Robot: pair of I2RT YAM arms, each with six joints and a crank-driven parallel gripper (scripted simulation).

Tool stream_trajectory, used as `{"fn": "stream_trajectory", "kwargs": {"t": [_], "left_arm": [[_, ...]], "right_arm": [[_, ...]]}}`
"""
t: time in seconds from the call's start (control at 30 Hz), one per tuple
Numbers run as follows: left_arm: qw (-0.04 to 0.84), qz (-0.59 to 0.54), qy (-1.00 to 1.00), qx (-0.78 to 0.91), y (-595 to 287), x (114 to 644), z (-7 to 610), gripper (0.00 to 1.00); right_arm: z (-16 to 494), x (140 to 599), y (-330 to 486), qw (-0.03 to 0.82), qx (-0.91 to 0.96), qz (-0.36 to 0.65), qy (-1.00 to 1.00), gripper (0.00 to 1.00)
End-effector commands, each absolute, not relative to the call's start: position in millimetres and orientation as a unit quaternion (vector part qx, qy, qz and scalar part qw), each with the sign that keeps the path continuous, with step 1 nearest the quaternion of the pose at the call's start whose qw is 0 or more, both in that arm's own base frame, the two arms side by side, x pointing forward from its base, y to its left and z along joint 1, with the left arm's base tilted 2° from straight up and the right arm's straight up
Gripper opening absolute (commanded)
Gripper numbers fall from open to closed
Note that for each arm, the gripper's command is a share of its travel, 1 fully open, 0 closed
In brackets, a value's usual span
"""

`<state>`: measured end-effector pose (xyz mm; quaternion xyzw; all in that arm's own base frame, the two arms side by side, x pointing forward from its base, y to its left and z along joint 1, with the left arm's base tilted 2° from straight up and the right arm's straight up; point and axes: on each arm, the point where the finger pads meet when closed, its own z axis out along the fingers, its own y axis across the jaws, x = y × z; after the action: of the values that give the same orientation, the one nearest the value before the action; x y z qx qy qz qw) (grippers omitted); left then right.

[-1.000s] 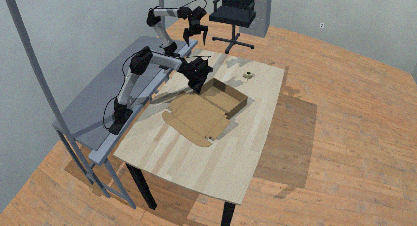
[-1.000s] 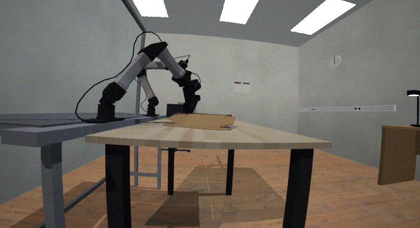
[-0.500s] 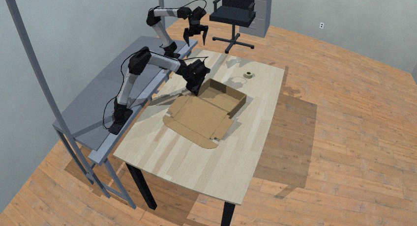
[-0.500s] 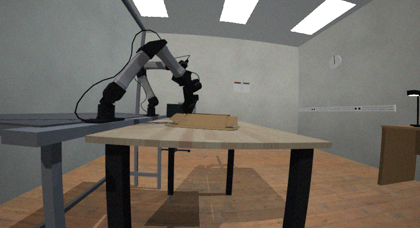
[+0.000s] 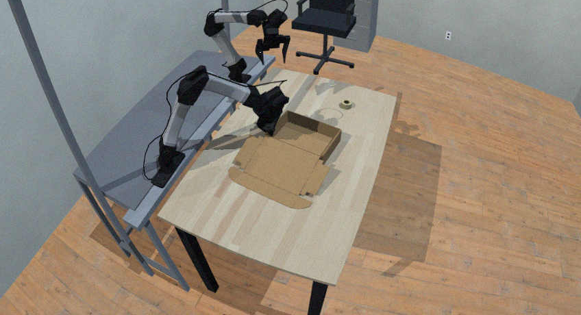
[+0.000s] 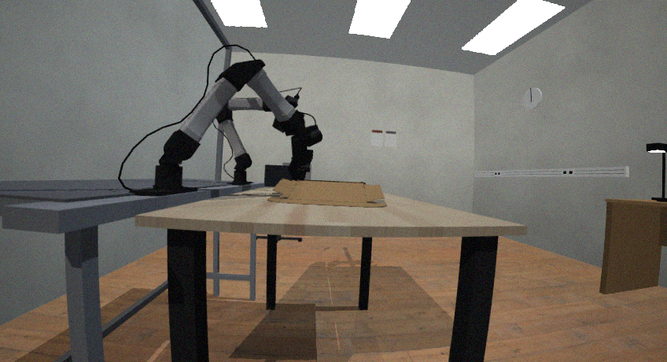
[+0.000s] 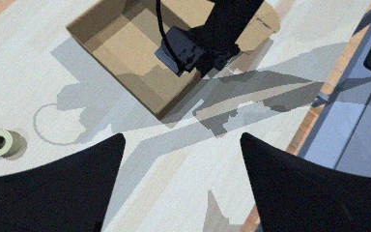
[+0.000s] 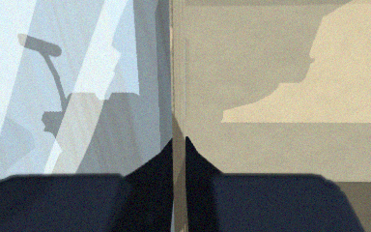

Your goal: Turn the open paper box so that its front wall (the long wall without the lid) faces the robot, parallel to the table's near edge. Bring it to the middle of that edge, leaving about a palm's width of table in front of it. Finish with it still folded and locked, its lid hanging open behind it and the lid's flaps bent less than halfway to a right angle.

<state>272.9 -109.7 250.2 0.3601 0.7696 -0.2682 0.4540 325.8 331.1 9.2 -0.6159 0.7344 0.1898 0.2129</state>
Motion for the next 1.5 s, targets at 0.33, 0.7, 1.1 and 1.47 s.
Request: {"fn": "stream_trajectory", "kwargs": {"t": [0.33,0.7,1.1,1.47], "left_arm": [[0.466,-0.263,0.76,0.369,-111.1,276.4,263.5,1.0],[0.471,-0.284,0.741,0.385,-122.0,276.5,264.0,1.0],[0.469,-0.29,0.74,0.386,-124.1,275.4,263.6,1.0],[0.468,-0.29,0.74,0.386,-124.2,275.6,263.4,1.0]], "right_arm": [[30.5,329.6,309.4,0.223,-0.659,0.197,0.691,0.0],[36.2,335.1,296.1,0.222,-0.692,0.205,0.656,0.0],[27.1,337.3,279.7,0.204,-0.72,0.212,0.629,0.0],[24.0,339.5,265.1,0.191,-0.744,0.22,0.601,0.0]]}}
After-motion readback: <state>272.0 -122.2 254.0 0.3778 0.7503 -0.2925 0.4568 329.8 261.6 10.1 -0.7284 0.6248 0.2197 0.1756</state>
